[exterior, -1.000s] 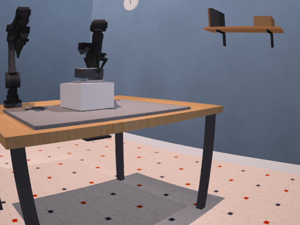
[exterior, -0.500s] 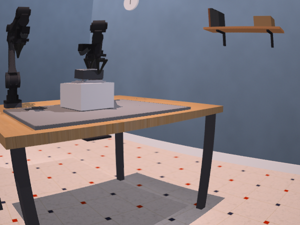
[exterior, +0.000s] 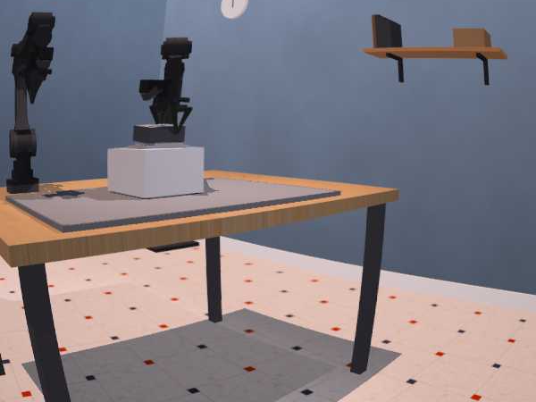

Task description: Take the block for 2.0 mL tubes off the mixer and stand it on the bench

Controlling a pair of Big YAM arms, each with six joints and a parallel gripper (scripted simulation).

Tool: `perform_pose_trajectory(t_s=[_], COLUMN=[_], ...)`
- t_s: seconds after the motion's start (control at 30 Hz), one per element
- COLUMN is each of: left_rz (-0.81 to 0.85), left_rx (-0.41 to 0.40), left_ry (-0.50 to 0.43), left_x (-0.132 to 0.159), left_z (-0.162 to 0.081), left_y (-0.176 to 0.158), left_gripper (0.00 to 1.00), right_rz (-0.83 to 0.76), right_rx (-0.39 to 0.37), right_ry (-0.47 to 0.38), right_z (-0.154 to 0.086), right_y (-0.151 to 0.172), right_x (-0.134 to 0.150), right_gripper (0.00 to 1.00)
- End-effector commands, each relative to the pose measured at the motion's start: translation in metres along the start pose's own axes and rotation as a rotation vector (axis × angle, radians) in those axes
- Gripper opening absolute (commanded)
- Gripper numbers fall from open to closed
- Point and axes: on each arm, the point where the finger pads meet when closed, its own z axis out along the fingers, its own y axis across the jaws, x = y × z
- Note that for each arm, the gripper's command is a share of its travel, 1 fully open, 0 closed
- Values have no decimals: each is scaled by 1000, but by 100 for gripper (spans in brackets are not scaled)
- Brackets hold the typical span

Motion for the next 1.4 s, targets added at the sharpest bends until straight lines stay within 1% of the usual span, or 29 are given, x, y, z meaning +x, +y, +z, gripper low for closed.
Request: perform_pose_trajectory(t_s=[0.0, 0.17, 0.6, 0.83, 1.23, 1.37], left_rz=[26, 27, 26, 28, 28, 29], left_rx=[-100, -105, -79, -102, -87, -97], left_ry=[-85, -89, -68, -86, -73, -81], left_x=[-13, -14, -20, -18, -14, -15], left_z=[-66, -69, -50, -55, -44, -50], left_y=[-1, -1, 7, 4, -2, -1], left_gripper=[0, 0, 0, 0, 0, 0], right_rz=[-11, -11, -12, -12, -13, -13], right_rx=[0, 0, 0, 0, 0, 0], right_ry=[-6, -7, -9, -10, -12, -13], right_z=[-5, -5, -6, -6, -7, -7], right_y=[-1, -1, -1, -1, -1, -1], right_x=[-1, -1, -2, -2, -2, -2], right_gripper=[0, 0, 0, 0, 0, 0])
